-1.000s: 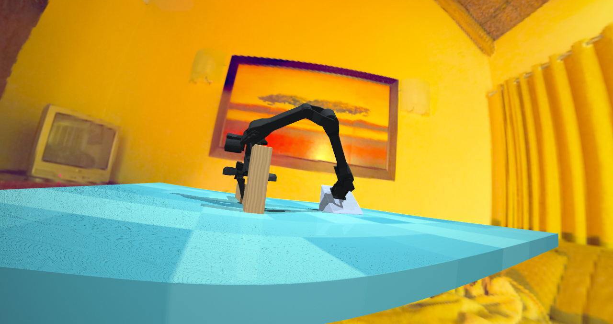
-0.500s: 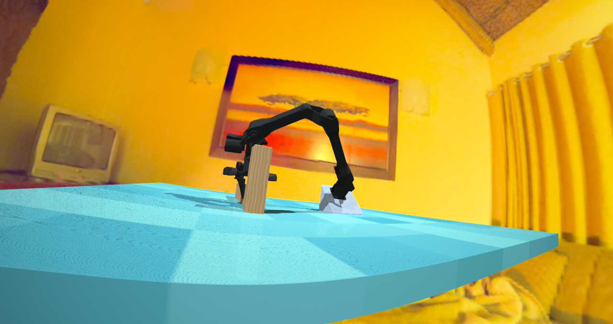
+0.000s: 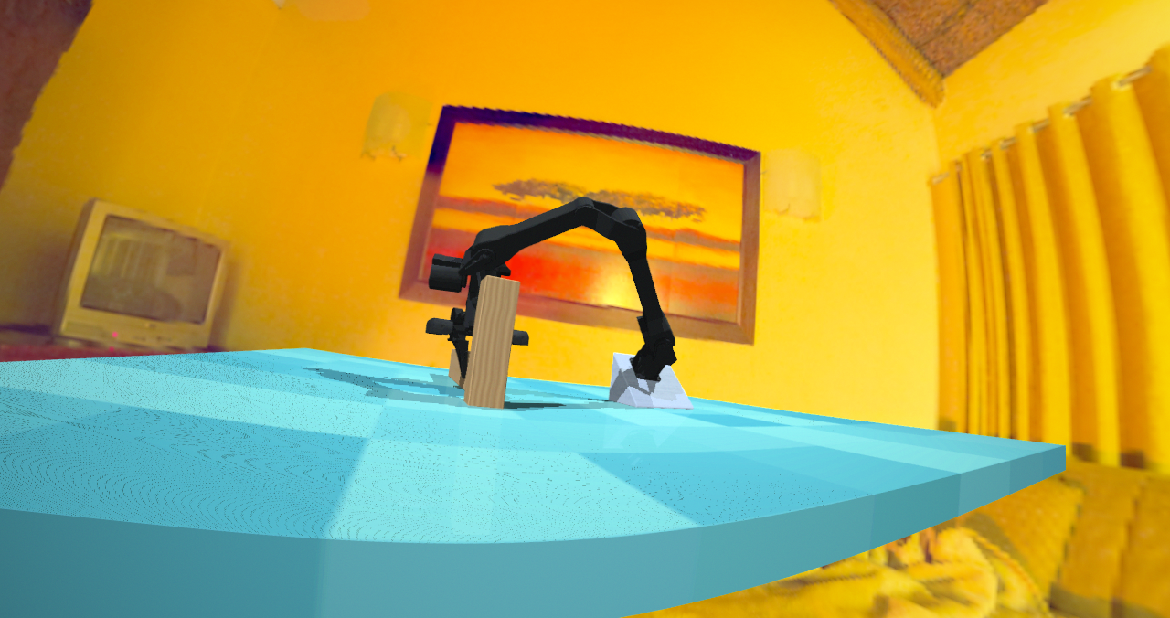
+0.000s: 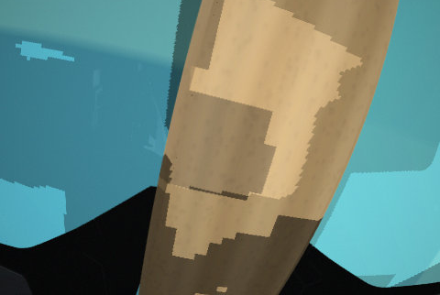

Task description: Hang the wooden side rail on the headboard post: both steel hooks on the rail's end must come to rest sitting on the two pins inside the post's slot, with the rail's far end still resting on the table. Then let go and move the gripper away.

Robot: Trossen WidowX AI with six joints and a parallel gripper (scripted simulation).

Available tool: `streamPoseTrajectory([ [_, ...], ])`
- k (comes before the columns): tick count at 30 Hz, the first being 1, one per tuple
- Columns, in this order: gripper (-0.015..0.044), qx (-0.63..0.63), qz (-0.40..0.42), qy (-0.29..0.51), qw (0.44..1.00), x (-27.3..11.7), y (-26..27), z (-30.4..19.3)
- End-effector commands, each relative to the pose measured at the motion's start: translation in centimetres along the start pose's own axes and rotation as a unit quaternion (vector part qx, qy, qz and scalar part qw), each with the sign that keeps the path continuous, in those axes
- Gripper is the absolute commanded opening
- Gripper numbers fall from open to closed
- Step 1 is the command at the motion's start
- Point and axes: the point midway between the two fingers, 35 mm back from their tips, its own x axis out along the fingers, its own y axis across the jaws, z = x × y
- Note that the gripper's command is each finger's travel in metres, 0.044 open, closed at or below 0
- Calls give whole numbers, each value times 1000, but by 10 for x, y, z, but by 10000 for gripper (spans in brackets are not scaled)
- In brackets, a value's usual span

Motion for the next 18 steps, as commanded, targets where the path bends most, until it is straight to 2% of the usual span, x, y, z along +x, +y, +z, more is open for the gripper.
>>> streamPoseTrajectory([
  [1, 0, -4, 6, -2, 1000, -5, 2, 1],
  [18, 0, -4, 6, -2, 1000, -8, 2, 1],
])
